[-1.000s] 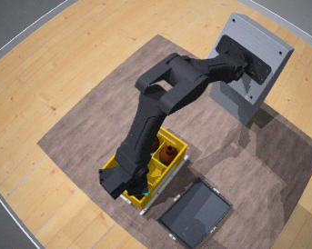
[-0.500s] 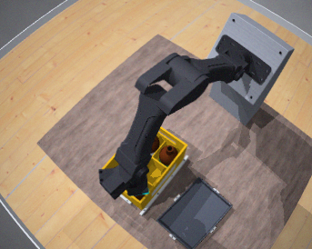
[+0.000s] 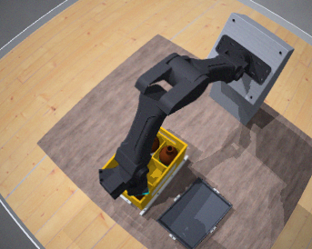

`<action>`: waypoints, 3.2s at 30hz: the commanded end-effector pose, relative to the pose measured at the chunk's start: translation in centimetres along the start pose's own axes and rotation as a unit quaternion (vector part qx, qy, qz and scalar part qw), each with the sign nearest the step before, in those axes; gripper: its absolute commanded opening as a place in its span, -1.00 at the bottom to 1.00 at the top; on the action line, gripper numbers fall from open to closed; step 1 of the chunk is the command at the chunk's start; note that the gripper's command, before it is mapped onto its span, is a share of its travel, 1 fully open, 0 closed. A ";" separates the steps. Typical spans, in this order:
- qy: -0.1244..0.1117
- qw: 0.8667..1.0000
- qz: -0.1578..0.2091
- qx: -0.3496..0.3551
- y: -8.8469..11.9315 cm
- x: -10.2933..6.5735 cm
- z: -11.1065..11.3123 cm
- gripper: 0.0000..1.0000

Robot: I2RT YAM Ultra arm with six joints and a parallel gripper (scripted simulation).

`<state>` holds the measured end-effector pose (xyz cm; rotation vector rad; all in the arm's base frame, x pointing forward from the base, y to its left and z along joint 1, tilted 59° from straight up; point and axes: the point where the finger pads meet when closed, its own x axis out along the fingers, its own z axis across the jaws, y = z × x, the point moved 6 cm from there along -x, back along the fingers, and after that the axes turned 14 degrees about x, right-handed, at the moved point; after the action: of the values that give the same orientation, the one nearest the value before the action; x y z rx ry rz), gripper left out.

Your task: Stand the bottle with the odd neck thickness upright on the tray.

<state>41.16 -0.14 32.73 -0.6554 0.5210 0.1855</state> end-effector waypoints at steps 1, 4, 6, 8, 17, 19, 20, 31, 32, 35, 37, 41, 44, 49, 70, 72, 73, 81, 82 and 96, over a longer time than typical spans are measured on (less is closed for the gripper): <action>-0.019 1.000 -0.019 0.003 -1.0 -1.0 1.2 0.21; -0.019 1.000 -0.019 0.003 -1.0 -1.0 1.2 0.21; -0.019 1.000 -0.019 0.003 -1.0 -1.0 1.2 0.21; -0.019 1.000 -0.019 0.003 -1.0 -1.0 1.2 0.21; -0.004 1.000 -0.007 0.003 -0.7 -0.3 0.7 0.21; -0.011 1.000 -0.013 0.003 -1.0 -1.0 1.1 0.21; -0.011 1.000 -0.013 0.003 -1.0 -1.1 1.1 0.21; -0.007 1.000 -0.010 0.003 -1.0 -0.6 1.0 0.21; -0.007 1.000 -0.010 0.003 -1.0 -0.6 1.0 0.21; -0.007 1.000 -0.010 0.003 -1.0 -0.6 1.0 0.21; -0.007 1.000 -0.010 0.003 -1.0 -0.6 1.0 0.21; -0.007 1.000 -0.010 0.003 -1.0 -0.6 1.0 0.21; -0.007 1.000 -0.010 0.003 -1.0 -0.6 1.0 0.21; -0.007 1.000 -0.010 0.003 -1.0 -0.6 1.0 0.21; -0.007 1.000 -0.010 0.003 -1.0 -0.6 1.0 0.21; -0.007 1.000 -0.010 0.003 -1.0 -0.6 1.0 0.21; -0.007 1.000 -0.010 0.003 -1.0 -0.6 1.0 0.21; -0.007 1.000 -0.010 0.003 -1.0 -0.6 1.0 0.21; -0.007 1.000 -0.010 0.003 -1.0 -0.6 1.0 0.21; -0.018 1.000 -0.019 0.004 -1.1 -1.2 0.9 0.21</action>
<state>41.34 -0.14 32.91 -0.6555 0.5190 0.1848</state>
